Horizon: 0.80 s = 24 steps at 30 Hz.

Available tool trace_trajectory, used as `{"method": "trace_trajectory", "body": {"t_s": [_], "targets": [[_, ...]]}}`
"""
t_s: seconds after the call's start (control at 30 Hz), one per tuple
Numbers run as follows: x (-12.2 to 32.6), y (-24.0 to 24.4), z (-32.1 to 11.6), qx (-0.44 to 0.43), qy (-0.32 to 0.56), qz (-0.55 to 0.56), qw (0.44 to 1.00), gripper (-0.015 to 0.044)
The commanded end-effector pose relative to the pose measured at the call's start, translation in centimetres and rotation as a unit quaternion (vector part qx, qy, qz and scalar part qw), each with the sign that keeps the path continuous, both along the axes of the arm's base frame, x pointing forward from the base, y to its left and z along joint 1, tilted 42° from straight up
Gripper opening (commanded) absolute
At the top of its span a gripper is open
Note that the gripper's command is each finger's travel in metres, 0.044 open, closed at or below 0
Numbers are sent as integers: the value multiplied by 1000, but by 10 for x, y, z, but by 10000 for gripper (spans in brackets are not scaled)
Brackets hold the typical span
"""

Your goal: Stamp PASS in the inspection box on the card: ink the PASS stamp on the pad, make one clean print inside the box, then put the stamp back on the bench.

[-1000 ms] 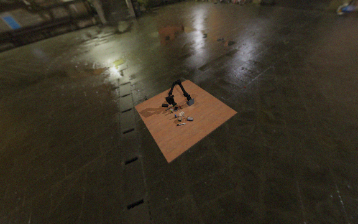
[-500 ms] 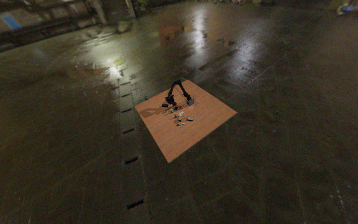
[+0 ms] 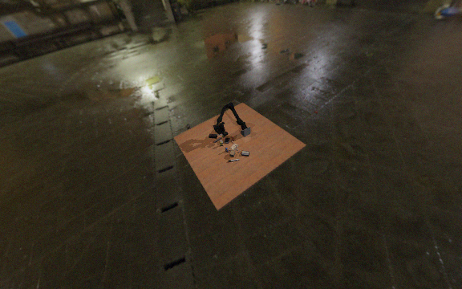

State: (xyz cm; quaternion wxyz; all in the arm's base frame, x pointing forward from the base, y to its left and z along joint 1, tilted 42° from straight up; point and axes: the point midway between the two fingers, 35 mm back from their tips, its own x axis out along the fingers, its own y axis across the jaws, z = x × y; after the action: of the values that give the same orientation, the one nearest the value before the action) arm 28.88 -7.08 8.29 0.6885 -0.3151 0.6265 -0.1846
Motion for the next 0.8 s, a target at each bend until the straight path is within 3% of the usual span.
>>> {"method": "trace_trajectory", "body": {"t_s": [0.0, 0.77], "targets": [[1, 2, 4, -1, -6, -1, 1000, 0], [0, 10, 12, -2, -6, -1, 1000, 0]]}}
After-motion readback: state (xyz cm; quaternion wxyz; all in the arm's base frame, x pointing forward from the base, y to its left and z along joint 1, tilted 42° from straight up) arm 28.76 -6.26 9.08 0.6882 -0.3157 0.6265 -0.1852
